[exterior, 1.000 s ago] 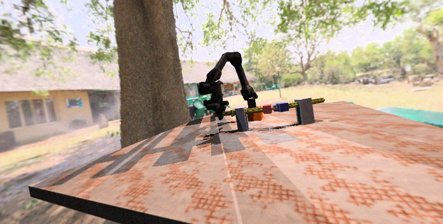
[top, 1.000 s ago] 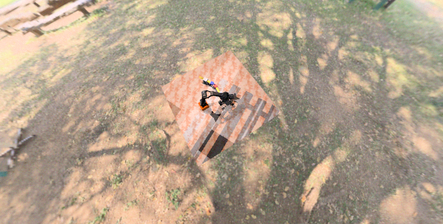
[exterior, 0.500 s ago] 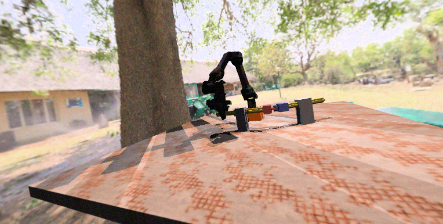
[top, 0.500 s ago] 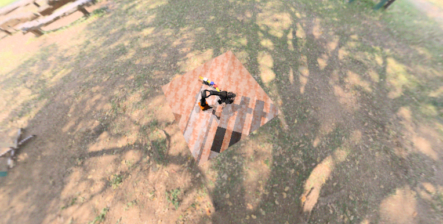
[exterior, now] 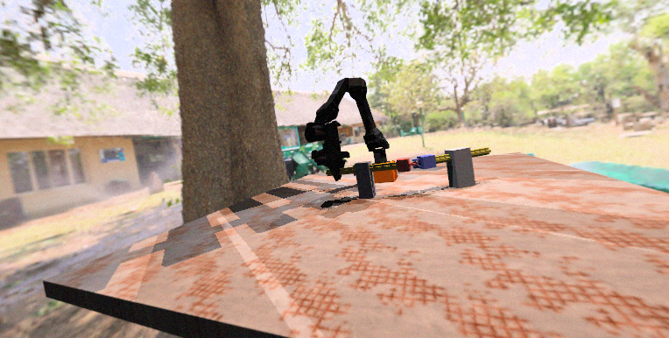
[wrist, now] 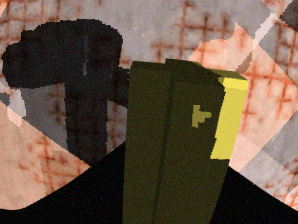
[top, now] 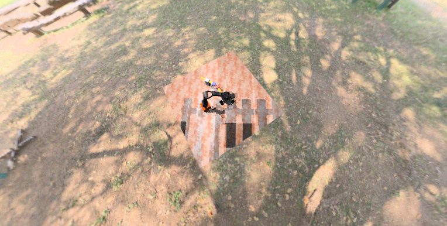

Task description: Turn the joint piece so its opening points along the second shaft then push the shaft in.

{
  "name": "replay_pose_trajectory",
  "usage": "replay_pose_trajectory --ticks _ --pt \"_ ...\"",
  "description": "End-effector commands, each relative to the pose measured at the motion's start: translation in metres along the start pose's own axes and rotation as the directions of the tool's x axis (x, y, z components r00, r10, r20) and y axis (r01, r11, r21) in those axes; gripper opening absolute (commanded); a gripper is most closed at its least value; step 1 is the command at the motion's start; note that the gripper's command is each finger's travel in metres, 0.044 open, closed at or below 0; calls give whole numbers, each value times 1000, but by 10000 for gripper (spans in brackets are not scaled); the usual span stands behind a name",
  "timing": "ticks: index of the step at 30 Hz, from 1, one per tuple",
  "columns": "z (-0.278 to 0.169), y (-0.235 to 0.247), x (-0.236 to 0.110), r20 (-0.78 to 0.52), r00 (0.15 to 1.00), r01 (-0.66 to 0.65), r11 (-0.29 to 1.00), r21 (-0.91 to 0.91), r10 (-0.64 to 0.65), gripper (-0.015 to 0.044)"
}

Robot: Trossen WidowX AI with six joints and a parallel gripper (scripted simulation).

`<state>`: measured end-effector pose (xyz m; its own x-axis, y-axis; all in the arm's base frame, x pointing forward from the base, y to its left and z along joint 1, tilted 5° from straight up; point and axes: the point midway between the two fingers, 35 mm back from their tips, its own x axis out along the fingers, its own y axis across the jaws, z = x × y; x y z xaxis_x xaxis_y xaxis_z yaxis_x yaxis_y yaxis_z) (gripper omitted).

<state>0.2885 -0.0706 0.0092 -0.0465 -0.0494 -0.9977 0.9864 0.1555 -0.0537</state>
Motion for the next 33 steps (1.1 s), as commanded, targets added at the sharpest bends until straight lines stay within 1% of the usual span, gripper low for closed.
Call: replay_pose_trajectory --ticks 1,14,24,25,28,31,33 --pt "0 0 0 -2 1000 0 1000 -3 0 93" --pt "0 0 0 -2 1000 0 1000 -3 0 434" --pt "0 0 0 -2 1000 0 1000 -3 0 440" --pt "0 0 -2 -2 1000 0 1000 -3 0 440" --pt "1 0 -26 -2 1000 -2 1000 -1 2 440" --pt "1 0 -28 -2 1000 -2 1000 0 2 440" --pt "1 0 -38 -2 1000 -1 1000 0 1 440"
